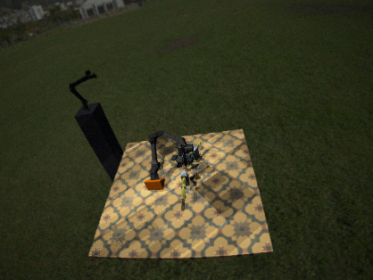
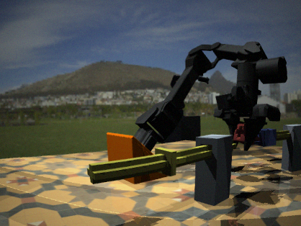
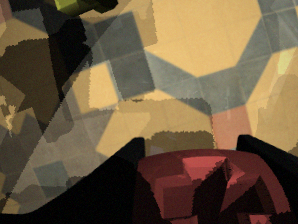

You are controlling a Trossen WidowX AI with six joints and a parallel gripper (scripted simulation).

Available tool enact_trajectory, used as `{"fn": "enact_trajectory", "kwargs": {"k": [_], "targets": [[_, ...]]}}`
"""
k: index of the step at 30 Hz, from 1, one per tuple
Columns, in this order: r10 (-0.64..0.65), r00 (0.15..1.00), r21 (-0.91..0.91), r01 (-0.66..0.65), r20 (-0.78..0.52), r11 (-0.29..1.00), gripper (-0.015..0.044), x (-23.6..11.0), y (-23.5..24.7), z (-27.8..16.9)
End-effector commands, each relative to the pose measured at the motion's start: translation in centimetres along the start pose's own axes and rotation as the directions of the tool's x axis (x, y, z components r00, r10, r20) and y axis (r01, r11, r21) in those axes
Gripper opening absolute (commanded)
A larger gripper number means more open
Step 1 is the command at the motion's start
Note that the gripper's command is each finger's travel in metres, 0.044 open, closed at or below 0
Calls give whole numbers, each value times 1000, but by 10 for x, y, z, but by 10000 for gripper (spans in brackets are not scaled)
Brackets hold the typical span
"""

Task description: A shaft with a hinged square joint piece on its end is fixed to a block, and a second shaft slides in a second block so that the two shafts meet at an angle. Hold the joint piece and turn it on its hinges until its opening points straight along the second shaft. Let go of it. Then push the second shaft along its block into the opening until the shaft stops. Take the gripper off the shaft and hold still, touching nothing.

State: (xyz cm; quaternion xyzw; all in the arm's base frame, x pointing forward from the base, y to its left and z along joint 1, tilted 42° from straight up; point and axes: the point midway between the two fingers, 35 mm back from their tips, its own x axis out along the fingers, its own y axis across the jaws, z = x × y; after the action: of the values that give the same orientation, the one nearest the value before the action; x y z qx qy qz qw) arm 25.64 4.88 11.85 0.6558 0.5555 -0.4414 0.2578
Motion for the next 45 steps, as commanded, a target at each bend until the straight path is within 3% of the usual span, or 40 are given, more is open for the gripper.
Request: {"fn": "enact_trajectory", "kwargs": {"k": [1, 6, 12, 39, 45], "targets": [[0, 1000, 0, 0, 0, 1000, 121, 0, 0, 0], [0, 1000, 0, 0, 0, 1000, 0, 0, 0, 0], [1, 1000, -8, -1, -11, 1000, 0, 1, 0, 0], [-37, 940, -255, -54, -340, 965, 0, 16, 13, -3], [-42, 935, -265, -56, -353, 963, 0, 17, 13, -4]]}}
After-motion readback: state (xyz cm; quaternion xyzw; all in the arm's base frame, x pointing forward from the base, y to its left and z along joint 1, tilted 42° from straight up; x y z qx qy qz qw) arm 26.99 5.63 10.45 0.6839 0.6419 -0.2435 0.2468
